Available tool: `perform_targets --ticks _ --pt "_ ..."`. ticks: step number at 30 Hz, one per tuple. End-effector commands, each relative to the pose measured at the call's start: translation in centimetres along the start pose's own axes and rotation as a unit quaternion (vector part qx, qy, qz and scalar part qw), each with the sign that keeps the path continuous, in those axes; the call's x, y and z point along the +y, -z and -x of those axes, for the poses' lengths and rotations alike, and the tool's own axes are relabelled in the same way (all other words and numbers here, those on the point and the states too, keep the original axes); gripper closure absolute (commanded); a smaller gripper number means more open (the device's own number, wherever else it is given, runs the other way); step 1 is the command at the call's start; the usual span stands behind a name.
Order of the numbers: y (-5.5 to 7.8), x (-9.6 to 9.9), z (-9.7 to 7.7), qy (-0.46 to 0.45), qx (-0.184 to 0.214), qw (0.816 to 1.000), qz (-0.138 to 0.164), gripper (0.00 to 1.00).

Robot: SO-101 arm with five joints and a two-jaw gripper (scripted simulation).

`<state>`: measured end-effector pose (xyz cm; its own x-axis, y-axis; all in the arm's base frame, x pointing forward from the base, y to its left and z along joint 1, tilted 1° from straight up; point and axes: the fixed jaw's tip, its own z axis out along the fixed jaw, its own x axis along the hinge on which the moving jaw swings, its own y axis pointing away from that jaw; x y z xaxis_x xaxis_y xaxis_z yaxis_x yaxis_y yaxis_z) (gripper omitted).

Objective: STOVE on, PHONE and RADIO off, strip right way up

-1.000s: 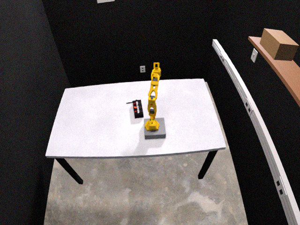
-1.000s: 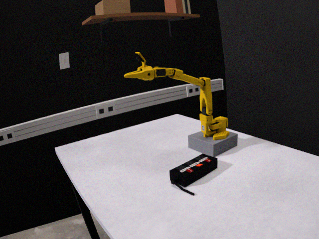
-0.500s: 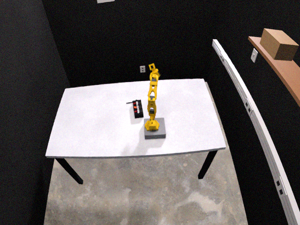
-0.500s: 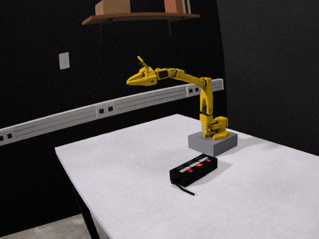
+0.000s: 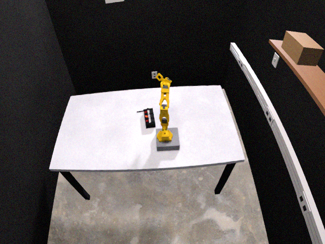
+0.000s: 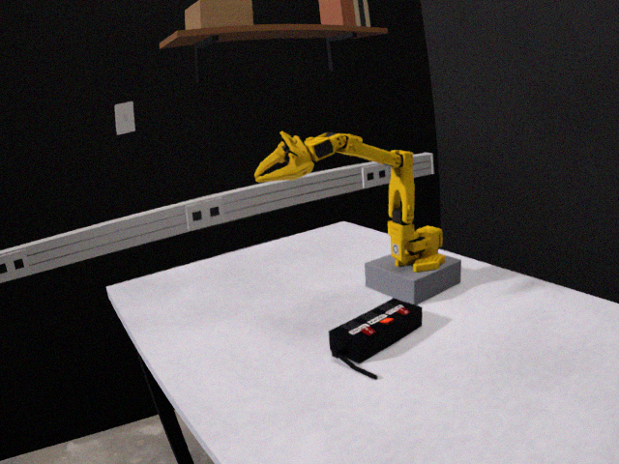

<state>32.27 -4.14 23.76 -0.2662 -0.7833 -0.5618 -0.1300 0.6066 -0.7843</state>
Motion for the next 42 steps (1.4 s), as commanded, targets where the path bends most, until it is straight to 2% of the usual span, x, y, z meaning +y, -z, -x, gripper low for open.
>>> perform_targets --ticks 1,7,14,16,18,24,31,33,42 --pt "0.3 1.1 -0.1 0.063 0.005 0.998 0.027 1.0" --pt "0.7 2.7 -0.5 0.194 0.008 0.978 0.071 1.0" --pt "1.3 4.6 -0.9 0.348 -0.004 0.929 0.123 1.0" --pt "1.3 4.6 -0.9 0.348 -0.004 0.929 0.123 1.0" --pt "1.5 5.1 -1.0 0.391 -0.011 0.91 0.138 1.0" --pt "2.1 6.6 -1.4 0.515 -0.037 0.837 0.18 1.0" --pt "3.1 8.2 -1.8 0.642 -0.082 0.73 0.221 1.0" --pt "3.1 8.2 -1.8 0.642 -0.082 0.73 0.221 1.0" --pt "4.3 10.0 -2.3 0.769 -0.155 0.565 0.256 1.0"
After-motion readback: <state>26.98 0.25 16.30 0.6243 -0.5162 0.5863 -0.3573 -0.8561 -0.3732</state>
